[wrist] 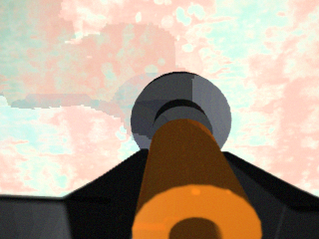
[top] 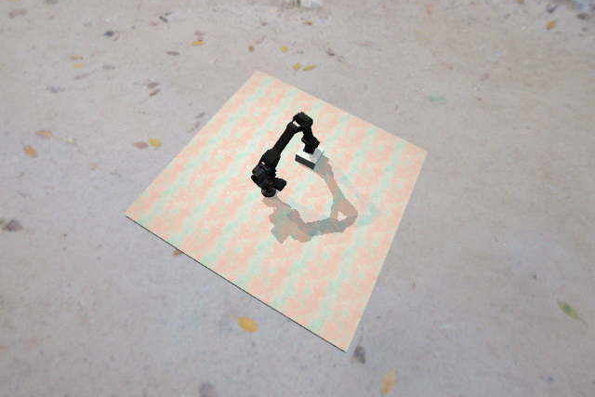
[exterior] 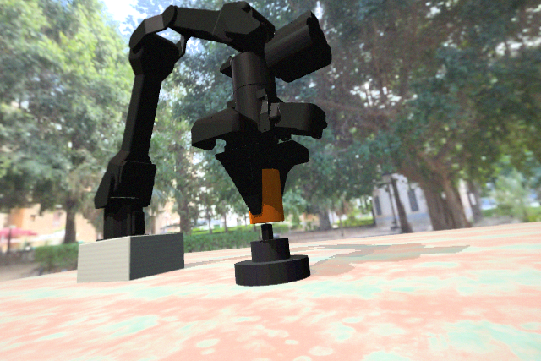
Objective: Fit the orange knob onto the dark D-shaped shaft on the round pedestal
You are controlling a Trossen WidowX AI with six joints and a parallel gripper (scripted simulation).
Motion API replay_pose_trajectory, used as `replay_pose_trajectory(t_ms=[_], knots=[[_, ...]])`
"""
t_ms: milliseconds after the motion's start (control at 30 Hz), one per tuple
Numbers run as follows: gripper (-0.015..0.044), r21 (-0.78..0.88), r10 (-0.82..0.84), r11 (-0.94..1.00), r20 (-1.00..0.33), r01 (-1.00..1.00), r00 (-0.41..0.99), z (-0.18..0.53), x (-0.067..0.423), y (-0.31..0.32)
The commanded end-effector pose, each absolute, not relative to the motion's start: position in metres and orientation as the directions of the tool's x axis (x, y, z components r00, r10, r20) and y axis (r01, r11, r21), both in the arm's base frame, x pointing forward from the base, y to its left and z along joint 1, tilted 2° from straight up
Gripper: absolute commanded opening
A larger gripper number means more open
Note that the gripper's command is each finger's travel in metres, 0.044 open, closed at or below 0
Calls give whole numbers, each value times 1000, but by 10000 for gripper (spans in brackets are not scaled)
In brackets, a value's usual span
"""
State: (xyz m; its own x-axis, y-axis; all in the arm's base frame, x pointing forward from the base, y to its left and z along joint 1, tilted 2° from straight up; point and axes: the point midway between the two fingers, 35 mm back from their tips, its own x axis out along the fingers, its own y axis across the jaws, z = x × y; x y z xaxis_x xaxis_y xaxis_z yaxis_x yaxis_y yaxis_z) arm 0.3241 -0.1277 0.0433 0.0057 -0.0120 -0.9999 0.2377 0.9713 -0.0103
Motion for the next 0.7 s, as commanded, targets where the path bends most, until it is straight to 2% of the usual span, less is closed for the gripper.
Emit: replay_pose_trajectory(t_ms=[0,667], knots=[[0,-14,-16,971,-1000,237,8,44,325,-130],[0,-14,-16,971,-1000,237,7,41,324,-129]])
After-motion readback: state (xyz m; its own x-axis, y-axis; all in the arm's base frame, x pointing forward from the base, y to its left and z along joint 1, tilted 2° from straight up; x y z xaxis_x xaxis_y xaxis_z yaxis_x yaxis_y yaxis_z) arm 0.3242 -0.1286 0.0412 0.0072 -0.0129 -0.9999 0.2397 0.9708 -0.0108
